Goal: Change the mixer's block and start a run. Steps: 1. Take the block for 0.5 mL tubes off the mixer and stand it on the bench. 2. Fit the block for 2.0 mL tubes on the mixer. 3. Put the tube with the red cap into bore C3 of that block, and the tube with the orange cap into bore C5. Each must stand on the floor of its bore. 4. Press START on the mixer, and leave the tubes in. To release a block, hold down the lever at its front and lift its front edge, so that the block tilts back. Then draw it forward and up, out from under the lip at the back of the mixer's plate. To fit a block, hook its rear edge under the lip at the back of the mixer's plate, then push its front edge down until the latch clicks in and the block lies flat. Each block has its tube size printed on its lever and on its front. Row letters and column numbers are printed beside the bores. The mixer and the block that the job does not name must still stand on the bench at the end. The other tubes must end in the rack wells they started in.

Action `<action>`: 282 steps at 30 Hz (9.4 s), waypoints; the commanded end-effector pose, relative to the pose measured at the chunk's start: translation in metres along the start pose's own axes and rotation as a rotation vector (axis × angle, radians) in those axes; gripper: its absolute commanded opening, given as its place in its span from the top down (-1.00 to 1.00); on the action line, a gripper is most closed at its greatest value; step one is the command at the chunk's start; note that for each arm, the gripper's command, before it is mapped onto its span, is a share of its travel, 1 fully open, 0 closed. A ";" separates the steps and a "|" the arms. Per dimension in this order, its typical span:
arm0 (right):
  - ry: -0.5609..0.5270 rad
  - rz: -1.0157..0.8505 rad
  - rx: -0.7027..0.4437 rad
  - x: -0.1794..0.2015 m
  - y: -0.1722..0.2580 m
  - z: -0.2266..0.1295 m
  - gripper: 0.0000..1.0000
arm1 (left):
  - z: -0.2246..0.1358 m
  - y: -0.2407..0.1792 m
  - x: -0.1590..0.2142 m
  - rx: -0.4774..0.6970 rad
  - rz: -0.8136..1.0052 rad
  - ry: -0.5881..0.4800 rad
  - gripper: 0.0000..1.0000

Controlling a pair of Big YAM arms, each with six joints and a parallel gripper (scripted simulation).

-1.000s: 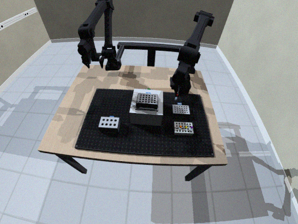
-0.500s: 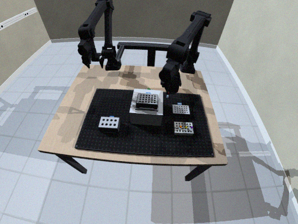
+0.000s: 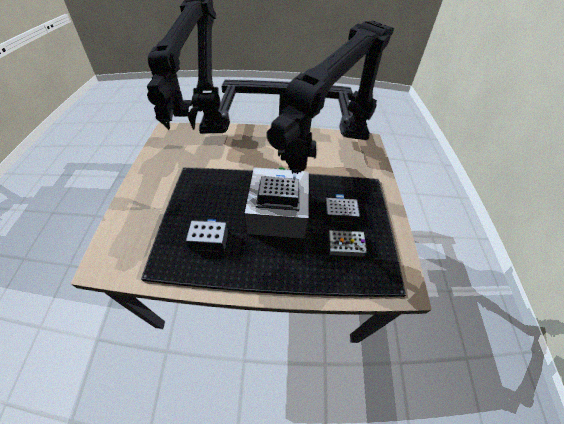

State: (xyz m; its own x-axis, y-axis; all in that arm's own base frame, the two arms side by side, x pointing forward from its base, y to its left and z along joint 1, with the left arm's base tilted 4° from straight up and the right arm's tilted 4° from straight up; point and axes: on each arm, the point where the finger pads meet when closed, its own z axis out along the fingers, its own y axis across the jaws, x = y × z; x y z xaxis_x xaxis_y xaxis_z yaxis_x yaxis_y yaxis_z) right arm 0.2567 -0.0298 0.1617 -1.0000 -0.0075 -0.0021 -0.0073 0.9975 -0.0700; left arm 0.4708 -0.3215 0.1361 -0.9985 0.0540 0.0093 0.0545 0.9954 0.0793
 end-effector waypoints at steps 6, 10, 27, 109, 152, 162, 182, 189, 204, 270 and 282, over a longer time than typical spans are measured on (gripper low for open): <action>-0.086 0.006 0.008 -0.026 -0.003 -0.027 -1.00 | 0.002 -0.061 0.003 0.024 0.011 -0.032 0.82; -0.089 0.006 0.008 -0.026 -0.003 -0.029 -1.00 | 0.034 -0.052 -0.002 0.013 -0.001 -0.013 0.82; -0.087 0.006 0.008 -0.026 -0.003 -0.027 -1.00 | 0.011 -0.046 0.013 0.026 0.044 -0.032 0.82; -0.038 0.002 0.003 -0.009 -0.001 -0.010 -1.00 | -0.002 -0.048 0.000 0.043 0.025 -0.068 0.82; -0.085 0.006 0.006 -0.023 -0.003 -0.029 -1.00 | 0.028 -0.045 0.004 0.027 0.024 -0.043 0.82; -0.094 0.006 0.007 -0.026 -0.004 -0.033 -1.00 | 0.029 -0.037 0.002 0.027 0.014 -0.042 0.82; -0.053 0.003 0.004 -0.014 -0.002 -0.017 -1.00 | 0.062 -0.038 0.007 -0.003 0.021 0.001 0.82; -0.025 0.001 0.001 -0.005 -0.001 -0.007 -1.00 | 0.043 -0.049 0.002 0.022 0.030 -0.034 0.82; -0.048 0.003 0.003 -0.012 -0.002 -0.016 -1.00 | 0.019 -0.042 -0.010 0.051 0.007 -0.074 0.82; -0.026 0.001 0.000 -0.007 -0.001 -0.010 -1.00 | 0.050 -0.042 -0.004 0.020 0.010 -0.026 0.82; -0.062 0.004 0.003 -0.018 -0.003 -0.024 -1.00 | 0.041 -0.030 0.005 0.020 0.002 -0.026 0.82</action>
State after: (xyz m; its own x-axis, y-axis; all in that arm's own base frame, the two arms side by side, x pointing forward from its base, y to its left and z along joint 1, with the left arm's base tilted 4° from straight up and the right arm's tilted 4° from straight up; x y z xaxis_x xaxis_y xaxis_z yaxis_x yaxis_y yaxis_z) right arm 0.2563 -0.0298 0.1611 -1.0000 -0.0075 -0.0019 -0.0073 0.9975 -0.0701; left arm 0.4591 -0.3522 0.0852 -0.9980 0.0637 -0.0026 0.0633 0.9954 0.0717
